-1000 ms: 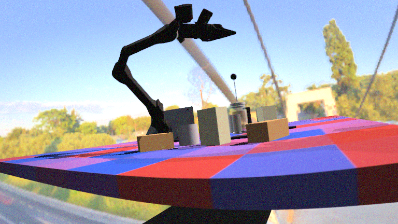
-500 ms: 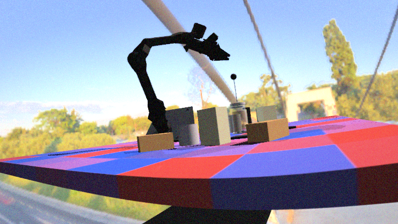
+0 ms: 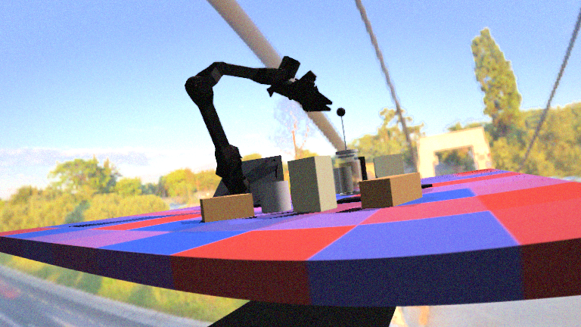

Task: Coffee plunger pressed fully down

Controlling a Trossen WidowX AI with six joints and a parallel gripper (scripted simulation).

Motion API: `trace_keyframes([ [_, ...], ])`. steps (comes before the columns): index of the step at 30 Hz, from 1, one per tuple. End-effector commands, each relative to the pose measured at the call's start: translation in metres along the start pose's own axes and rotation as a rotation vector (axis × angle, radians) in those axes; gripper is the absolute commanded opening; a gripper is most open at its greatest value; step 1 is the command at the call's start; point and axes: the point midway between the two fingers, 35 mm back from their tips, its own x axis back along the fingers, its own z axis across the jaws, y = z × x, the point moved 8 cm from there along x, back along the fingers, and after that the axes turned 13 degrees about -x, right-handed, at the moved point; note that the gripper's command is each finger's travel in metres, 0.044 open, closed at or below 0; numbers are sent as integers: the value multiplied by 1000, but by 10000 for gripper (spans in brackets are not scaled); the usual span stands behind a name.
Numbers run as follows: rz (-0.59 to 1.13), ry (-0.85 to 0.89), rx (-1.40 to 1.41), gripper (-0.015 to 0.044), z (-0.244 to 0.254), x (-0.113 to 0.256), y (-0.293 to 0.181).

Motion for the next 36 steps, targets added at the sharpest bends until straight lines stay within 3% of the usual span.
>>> trace_keyframes([
  [1, -12, 7, -8, 440, -2, -2, -2],
  [28, -14, 5, -10, 440, -2, -41, -1],
  [36, -14, 5, -10, 230, -2, -41, -1],
])
